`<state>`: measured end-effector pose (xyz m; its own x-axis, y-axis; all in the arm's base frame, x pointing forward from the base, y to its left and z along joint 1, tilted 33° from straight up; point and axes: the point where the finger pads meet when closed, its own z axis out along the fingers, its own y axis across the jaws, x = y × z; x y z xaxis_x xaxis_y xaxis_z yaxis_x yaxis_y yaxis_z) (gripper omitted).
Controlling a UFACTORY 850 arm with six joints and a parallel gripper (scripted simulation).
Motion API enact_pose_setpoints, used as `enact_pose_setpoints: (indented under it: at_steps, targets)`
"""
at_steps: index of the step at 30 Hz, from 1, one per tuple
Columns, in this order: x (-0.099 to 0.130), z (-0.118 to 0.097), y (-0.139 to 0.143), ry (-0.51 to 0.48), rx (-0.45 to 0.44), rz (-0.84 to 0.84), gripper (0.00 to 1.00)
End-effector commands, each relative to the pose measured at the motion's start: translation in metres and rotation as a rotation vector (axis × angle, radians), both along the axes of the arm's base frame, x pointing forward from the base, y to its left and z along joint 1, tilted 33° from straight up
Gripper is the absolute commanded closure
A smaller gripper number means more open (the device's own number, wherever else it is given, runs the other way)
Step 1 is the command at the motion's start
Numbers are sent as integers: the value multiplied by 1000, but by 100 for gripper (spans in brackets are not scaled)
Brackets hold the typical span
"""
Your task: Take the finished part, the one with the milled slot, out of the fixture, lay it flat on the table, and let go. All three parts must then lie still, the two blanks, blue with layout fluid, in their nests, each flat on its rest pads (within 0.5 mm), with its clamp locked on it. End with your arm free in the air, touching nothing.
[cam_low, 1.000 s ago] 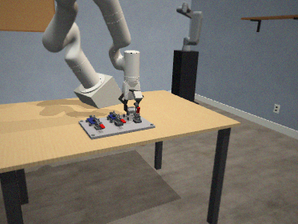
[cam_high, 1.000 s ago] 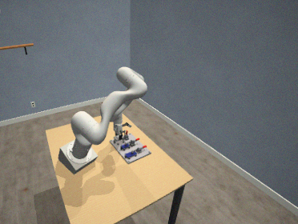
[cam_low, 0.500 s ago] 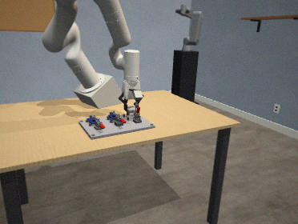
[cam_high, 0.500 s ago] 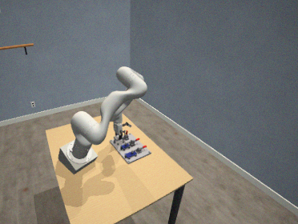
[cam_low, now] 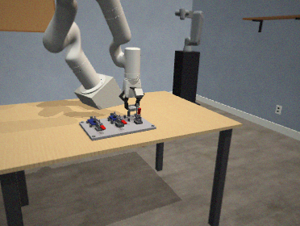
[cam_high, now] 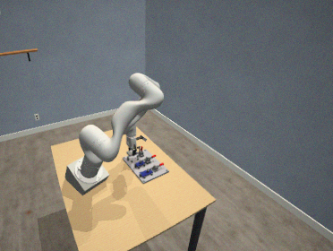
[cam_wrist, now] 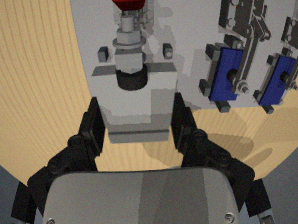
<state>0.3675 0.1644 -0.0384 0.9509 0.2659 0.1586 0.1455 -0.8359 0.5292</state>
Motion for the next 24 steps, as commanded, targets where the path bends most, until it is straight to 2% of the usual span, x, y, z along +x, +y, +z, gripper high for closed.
enact_pose_setpoints:
  at_steps: [1,24]
  targets:
    - [-6,8,5,2,0,0,100]
    - [-10,15,8,2,0,0,100]
